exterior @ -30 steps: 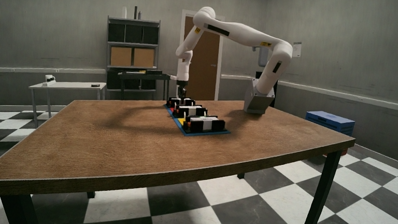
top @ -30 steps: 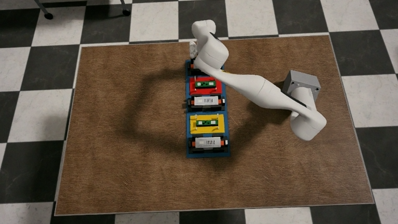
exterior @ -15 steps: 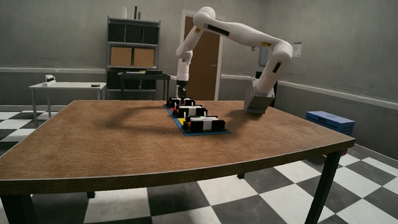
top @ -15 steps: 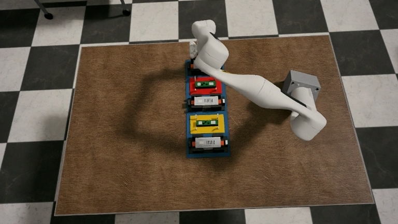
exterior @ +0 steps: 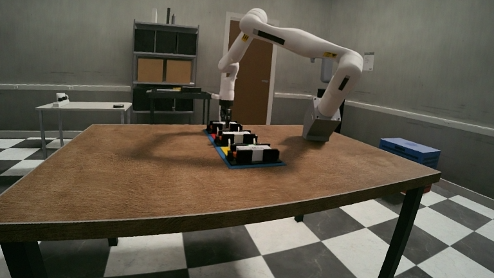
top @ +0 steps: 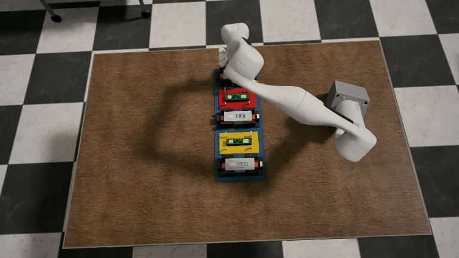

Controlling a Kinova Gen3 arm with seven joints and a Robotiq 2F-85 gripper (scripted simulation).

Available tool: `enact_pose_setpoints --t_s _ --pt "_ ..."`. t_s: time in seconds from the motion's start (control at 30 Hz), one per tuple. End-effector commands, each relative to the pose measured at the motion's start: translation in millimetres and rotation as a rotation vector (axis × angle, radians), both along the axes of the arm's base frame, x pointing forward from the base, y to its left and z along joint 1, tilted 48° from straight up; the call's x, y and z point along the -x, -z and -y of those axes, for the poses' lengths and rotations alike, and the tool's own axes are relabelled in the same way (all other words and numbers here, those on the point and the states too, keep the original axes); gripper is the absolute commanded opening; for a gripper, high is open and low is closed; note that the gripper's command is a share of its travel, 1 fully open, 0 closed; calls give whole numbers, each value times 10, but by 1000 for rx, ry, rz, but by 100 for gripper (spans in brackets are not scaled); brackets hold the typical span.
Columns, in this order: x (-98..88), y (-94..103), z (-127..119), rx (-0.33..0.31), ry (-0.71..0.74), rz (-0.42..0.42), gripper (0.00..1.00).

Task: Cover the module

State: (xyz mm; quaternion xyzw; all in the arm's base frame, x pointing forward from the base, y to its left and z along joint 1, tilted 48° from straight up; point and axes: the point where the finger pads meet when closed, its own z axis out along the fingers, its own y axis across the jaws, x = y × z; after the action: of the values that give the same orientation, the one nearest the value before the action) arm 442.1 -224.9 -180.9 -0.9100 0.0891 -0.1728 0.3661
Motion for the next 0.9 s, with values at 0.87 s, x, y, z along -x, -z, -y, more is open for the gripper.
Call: enact_pose_setpoints --t_s 0.87 --pt "183 -328 318 2 1 1 100"
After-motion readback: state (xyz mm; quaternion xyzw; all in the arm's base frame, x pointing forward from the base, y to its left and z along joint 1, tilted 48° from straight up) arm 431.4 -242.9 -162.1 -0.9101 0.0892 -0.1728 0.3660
